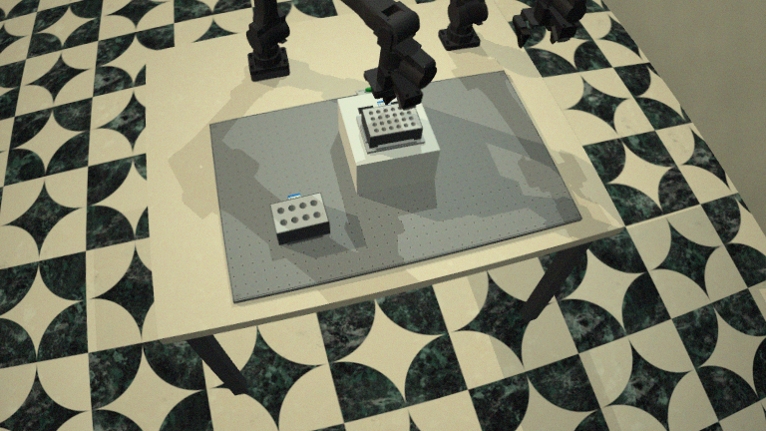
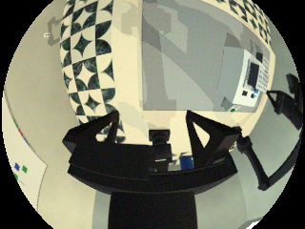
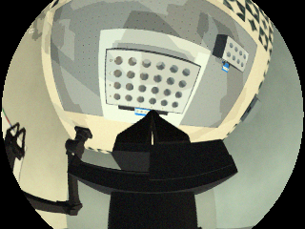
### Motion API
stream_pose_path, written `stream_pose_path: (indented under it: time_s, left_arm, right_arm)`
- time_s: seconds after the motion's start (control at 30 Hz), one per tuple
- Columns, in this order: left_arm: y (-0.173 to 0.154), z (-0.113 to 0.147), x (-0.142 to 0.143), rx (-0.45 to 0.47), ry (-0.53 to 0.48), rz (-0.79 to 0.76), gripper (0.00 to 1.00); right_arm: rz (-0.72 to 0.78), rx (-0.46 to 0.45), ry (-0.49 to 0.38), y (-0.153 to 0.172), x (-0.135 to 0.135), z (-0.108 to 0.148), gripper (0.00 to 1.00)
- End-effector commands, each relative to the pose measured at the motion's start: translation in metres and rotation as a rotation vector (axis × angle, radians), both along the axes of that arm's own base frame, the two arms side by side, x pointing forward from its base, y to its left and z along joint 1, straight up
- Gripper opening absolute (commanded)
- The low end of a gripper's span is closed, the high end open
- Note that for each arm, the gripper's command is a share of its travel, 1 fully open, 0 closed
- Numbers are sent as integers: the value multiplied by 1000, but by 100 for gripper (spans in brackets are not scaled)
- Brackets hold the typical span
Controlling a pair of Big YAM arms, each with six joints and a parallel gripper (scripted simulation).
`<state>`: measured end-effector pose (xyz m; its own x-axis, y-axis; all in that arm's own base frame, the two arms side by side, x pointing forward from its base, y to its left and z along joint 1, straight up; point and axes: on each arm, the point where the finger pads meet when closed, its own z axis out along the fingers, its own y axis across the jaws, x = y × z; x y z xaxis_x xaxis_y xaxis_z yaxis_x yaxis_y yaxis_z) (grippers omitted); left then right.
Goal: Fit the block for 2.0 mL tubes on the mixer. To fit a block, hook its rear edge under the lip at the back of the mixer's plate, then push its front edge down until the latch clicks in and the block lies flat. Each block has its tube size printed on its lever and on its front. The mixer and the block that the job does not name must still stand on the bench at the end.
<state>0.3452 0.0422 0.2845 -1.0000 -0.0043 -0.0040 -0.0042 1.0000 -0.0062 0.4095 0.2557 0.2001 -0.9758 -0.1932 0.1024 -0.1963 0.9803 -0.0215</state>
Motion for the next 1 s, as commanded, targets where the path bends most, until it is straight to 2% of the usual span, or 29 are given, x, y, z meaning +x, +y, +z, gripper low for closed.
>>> stream_pose_path:
  time_s: [0.0, 0.17, 0.37, 0.57, 0.97]
  left_arm:
    - [-1, 4, 9, 0, -15, -13, 100]
    - [-2, -1, 6, -1, -3, -13, 100]
    - [-2, -6, 3, -3, 12, -13, 100]
    - [-2, -8, 1, -4, 15, -13, 100]
    - [-1, 8, 11, 2, -27, -13, 100]
  right_arm:
    - [-132, 28, -64, 0, 8, 21, 0]
    - [-164, 26, -70, 3, 5, 25, 0]
    - [-280, 20, -84, 12, -2, 15, 0]
    - [-247, 10, -56, 7, 2, -2, 0]
    - [-206, -6, -35, 12, 0, -24, 0]
